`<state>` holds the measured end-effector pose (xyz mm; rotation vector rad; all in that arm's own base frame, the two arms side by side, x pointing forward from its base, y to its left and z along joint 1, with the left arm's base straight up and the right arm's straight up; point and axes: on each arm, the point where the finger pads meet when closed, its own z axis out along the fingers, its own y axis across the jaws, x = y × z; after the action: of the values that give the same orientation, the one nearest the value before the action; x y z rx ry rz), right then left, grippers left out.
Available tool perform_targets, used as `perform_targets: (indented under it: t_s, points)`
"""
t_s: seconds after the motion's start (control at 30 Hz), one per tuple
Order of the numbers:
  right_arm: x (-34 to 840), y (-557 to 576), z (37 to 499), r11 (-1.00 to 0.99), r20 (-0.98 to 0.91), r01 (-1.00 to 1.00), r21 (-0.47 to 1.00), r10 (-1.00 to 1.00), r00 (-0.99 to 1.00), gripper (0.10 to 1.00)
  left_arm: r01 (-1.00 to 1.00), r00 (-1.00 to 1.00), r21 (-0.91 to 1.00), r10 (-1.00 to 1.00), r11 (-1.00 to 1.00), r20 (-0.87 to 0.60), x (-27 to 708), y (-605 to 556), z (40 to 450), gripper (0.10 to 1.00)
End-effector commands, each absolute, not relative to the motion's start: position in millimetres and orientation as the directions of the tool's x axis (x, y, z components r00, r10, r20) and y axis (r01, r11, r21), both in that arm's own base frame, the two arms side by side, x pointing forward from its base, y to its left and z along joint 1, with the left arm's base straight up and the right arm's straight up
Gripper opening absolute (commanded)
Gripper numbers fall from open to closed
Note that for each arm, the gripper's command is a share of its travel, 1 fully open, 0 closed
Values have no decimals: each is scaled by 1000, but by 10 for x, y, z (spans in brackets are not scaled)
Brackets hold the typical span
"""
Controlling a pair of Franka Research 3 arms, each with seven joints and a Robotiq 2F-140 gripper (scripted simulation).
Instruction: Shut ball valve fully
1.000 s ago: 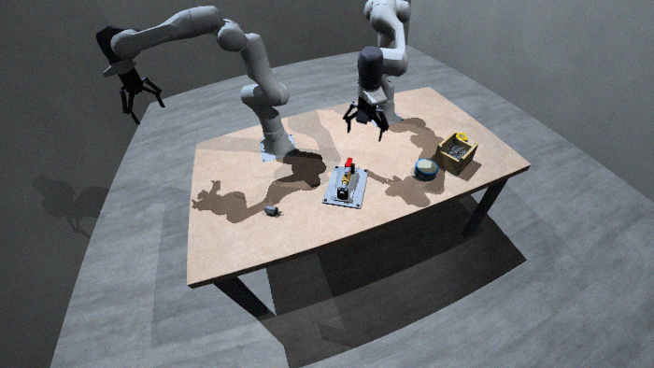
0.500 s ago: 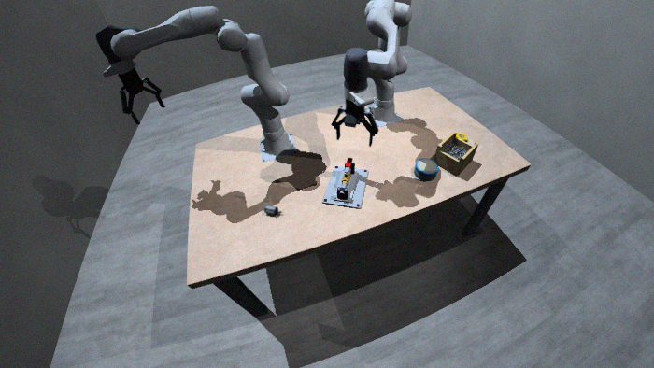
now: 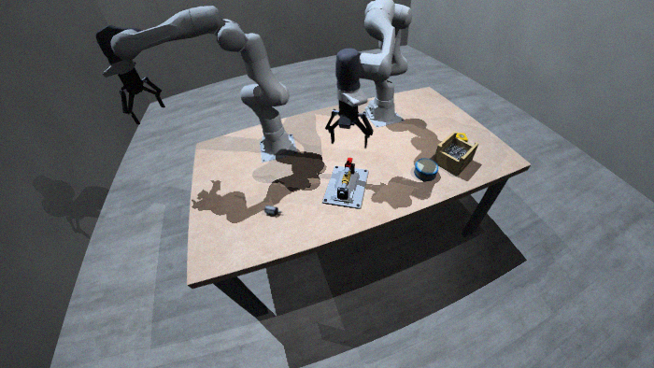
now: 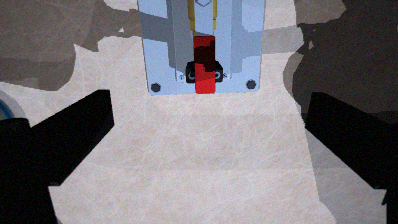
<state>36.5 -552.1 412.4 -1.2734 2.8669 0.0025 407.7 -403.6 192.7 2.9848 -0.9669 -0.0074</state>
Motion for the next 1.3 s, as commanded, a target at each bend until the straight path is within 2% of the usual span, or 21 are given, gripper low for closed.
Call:
perform_targets:
  t_s: [0.0,0.4,0.43,1.27]
  points:
    - [366,-5521,4126,670,-5,-742,-1,-742,-670,1000,-549,836,0,-549,-836,0,4099,-4041,1927,1000]
    - [366,-5521,4126,670,-5,-742,-1,-742,-670,1000,-549,836,0,-549,-836,0,4099,-4041,1927,1000]
    - [366,-5521,4126,670,-5,-742,-1,-742,-670,1000,-549,836,0,-549,-836,0,4099,-4041,1927,99]
    - [366,-5521,4126,670,-5,-742,-1,-742,-670,1000,-549,836,0,-549,-836,0,4099,-4041,1927,99]
